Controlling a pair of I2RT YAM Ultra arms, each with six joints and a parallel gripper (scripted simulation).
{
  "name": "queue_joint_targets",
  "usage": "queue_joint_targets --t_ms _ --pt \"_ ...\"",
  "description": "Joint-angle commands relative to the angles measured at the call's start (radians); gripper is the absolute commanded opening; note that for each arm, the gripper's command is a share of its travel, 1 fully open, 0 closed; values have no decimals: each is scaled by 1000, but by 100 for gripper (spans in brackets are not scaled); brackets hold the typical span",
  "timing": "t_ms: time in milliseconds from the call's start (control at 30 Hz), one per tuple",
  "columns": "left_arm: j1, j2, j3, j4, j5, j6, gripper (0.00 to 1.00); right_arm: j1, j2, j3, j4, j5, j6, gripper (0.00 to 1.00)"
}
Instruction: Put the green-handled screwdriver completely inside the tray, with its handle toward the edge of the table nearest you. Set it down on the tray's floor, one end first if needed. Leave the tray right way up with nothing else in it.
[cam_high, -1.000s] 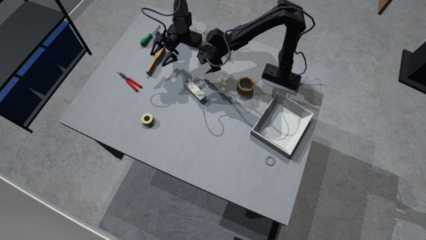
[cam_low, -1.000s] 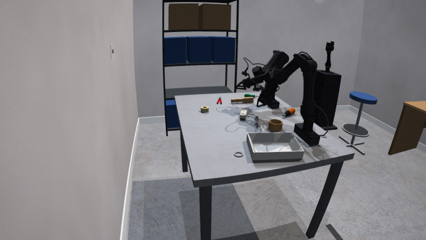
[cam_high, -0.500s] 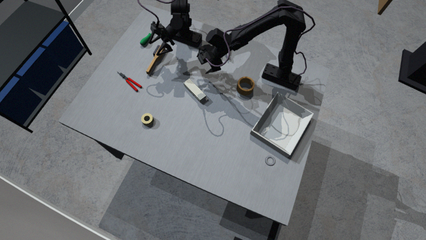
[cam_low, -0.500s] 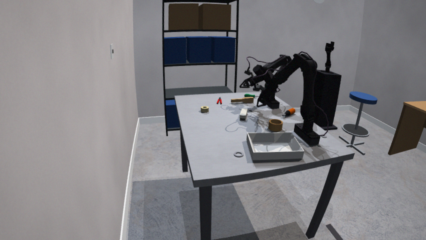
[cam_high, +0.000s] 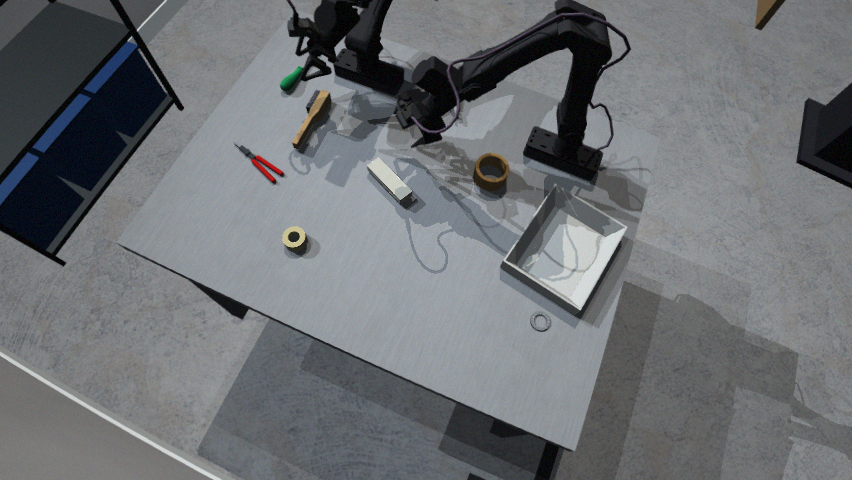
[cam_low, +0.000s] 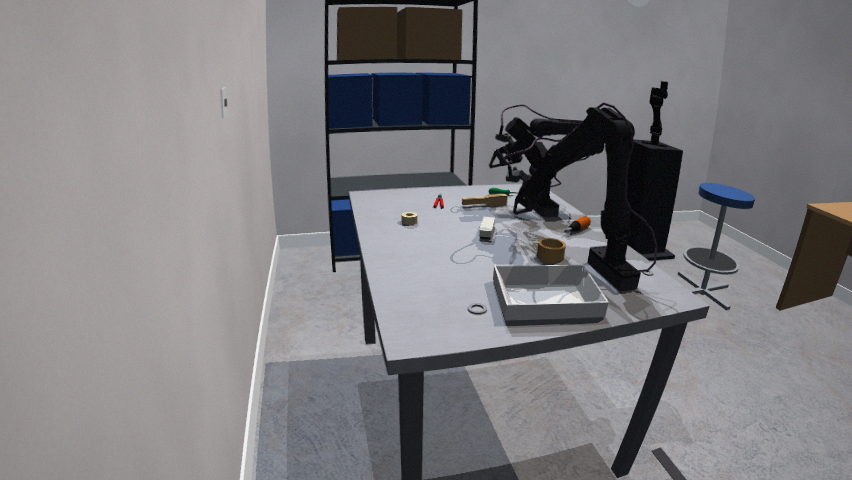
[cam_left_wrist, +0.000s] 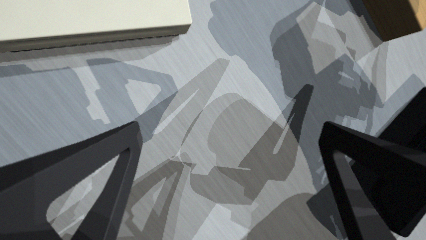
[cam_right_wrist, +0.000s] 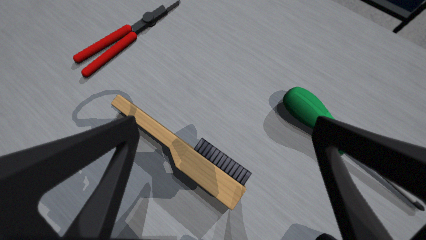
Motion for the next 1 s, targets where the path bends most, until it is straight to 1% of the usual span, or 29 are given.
queue_joint_targets --t_ms 0,267,333,367,833,900,933,967 --pt "0 -8 7 5 -2 1 100 -104 -30 44 -72 -80 -91 100" --pt "0 -8 7 5 -2 1 100 -377 -31 62 -82 -193 -243 100" --pt "0 -8 7 5 -2 1 100 -377 -31 62 -82 -193 -243 100" --pt "0 -8 7 5 -2 1 100 -443 -32 70 -86 -230 -292 100" --pt "0 -8 7 5 -2 1 100 -963 80 125 -58 -390 -562 100" --pt "0 -8 7 5 -2 1 100 -963 80 125 -58 -390 -562 100" --pt "0 -8 7 5 -2 1 100 -1029 100 138 -59 -425 -610 100" --pt "0 -8 7 5 -2 1 100 -1073 115 148 -52 -435 -637 100"
